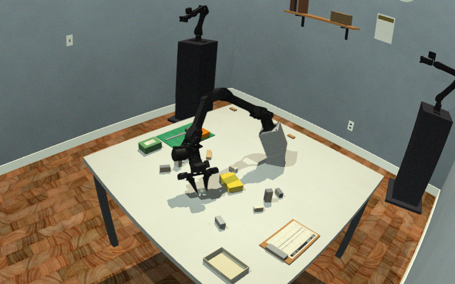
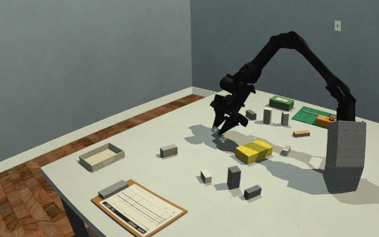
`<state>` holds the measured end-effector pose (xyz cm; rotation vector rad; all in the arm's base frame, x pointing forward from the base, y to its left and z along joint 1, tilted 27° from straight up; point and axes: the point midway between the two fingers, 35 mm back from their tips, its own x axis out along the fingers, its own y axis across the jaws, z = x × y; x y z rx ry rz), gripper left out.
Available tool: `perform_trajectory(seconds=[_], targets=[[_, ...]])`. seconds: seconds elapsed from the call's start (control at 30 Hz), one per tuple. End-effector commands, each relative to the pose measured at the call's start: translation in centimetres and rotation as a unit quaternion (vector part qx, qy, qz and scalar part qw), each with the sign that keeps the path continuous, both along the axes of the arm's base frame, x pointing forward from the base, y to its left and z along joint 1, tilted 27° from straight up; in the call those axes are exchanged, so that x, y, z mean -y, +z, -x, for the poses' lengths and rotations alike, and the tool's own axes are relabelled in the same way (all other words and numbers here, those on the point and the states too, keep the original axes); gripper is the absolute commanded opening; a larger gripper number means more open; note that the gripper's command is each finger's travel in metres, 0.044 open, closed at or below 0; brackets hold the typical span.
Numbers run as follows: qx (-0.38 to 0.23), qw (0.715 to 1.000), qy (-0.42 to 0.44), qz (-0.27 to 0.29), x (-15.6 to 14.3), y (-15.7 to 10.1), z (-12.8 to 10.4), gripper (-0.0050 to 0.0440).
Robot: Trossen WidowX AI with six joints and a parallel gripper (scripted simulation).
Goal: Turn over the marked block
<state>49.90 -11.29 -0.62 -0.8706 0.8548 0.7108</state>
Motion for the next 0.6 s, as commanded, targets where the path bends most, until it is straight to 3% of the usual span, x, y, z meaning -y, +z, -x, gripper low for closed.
perform_trajectory(seconds=[0.0, 0.27, 0.57], targets=[[0.047, 0.997, 0.029, -0.058, -0.09, 0.42, -0.31, -0.0050], [0.087, 0.987, 0.058, -0.119, -0.20, 0.58, -0.64, -0.0050], [0.095, 0.985, 0.064, -0.131, -0.21, 0.62, -0.69, -0.0050]])
